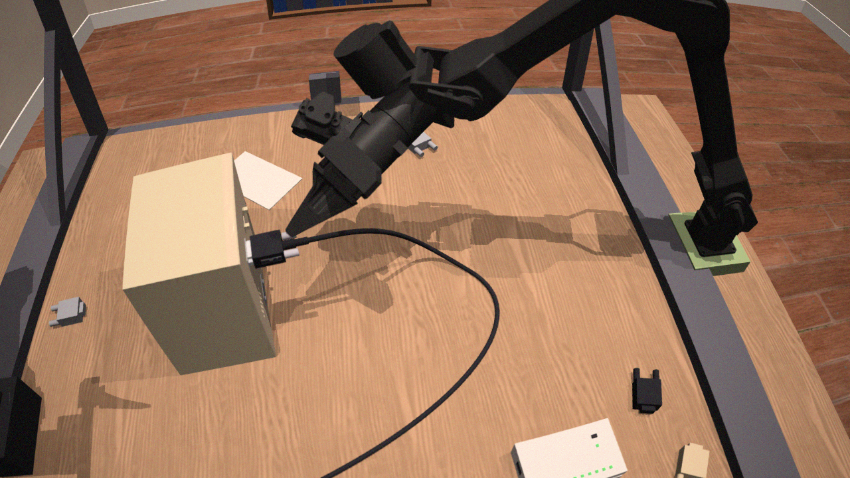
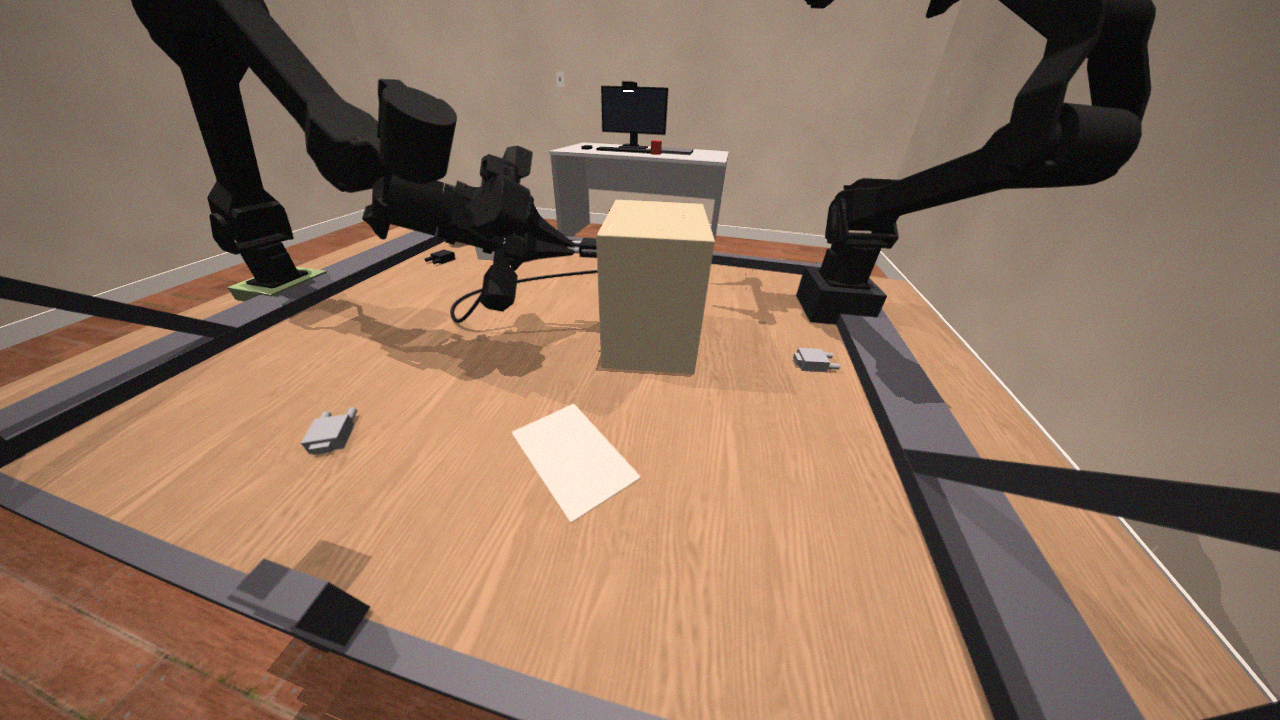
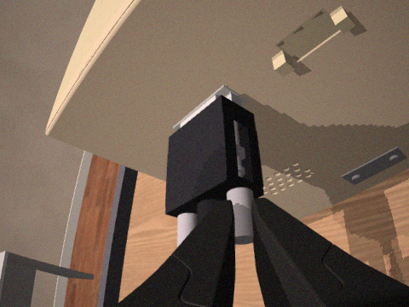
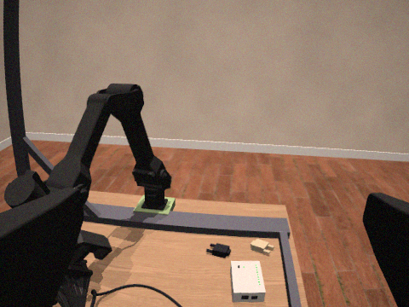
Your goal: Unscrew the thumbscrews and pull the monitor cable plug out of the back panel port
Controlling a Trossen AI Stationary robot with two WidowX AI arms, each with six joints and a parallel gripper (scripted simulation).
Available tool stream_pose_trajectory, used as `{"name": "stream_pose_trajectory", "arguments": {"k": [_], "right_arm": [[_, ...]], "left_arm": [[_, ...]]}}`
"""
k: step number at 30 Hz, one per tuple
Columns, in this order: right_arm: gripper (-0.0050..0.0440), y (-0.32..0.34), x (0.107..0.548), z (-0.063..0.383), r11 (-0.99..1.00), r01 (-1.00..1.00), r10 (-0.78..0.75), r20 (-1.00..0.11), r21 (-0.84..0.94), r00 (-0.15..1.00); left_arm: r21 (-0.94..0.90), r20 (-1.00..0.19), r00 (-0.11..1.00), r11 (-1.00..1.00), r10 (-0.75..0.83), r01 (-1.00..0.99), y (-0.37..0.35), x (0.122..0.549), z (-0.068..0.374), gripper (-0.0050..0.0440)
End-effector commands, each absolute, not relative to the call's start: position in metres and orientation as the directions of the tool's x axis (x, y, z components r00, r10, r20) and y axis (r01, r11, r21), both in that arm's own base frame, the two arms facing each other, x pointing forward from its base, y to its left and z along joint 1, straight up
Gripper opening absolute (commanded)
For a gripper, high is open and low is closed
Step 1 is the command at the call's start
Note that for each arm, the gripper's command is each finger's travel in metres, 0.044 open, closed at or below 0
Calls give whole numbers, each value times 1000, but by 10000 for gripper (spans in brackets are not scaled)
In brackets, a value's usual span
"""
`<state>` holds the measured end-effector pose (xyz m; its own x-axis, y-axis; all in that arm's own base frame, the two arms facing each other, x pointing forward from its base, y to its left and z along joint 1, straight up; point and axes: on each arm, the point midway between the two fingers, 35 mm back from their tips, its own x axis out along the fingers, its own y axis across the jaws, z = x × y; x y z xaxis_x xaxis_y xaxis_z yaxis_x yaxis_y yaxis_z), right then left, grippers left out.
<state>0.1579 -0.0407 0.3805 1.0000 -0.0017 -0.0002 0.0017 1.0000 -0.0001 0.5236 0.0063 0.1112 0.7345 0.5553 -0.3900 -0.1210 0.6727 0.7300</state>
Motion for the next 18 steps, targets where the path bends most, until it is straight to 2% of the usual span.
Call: {"name": "stream_pose_trajectory", "arguments": {"k": [1,3,18], "right_arm": [[440,-39,158,383,1000,0,0,1,-5,1000],[440,-39,158,383,1000,0,0,1,-5,1000],[440,-39,158,383,1000,0,0,1,-5,1000]], "left_arm": [[712,-382,745,688,547,-140,6,525,124,24],[712,-382,745,688,547,-140,6,525,124,24],[712,-382,745,688,547,-140,6,525,124,384]]}}
